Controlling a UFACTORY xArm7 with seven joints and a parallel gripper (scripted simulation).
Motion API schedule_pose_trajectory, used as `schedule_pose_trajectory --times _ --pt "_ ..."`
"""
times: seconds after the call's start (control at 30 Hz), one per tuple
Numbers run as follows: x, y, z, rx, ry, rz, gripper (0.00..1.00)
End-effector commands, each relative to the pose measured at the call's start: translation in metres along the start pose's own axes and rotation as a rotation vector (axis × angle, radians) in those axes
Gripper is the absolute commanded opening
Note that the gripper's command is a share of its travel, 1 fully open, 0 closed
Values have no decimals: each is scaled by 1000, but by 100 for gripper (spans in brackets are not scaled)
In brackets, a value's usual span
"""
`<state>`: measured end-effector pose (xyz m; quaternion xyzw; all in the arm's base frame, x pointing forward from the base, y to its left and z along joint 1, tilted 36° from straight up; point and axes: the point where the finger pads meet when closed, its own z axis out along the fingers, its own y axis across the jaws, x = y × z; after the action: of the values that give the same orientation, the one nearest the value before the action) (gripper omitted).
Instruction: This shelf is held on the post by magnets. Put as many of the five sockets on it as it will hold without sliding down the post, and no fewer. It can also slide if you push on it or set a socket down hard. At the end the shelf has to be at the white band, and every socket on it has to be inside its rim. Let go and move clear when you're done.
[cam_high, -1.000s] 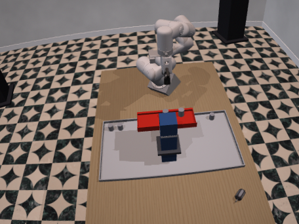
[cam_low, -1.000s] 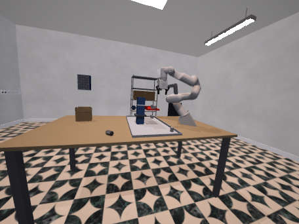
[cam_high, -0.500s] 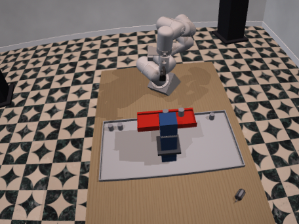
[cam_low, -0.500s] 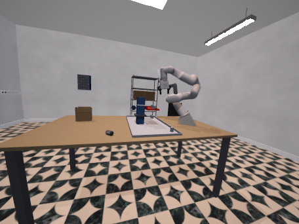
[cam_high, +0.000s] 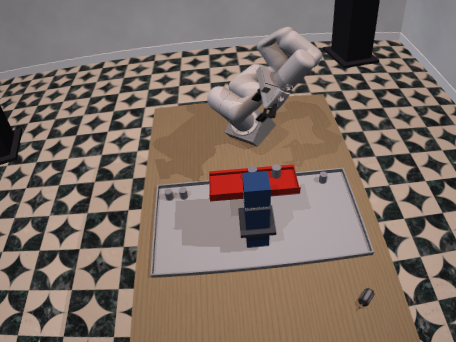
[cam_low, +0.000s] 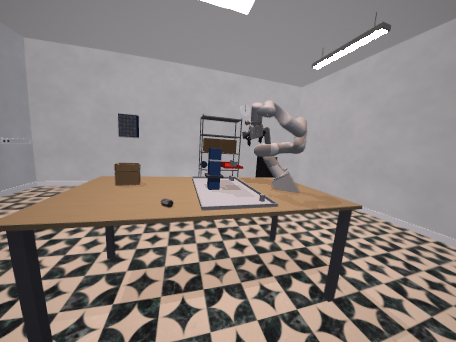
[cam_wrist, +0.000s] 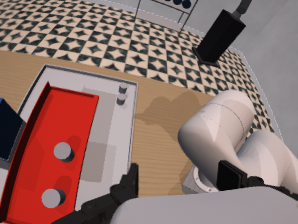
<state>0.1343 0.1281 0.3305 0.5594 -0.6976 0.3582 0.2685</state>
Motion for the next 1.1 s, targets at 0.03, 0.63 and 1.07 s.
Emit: schedule_pose_trajectory --times 0.03,0.63,1.07 --pt "-27 13 -25 180 190 -76 100" --pt "-97 108 -87 809 310 -255 100" --pt "-109 148 -98 981 272 -303 100"
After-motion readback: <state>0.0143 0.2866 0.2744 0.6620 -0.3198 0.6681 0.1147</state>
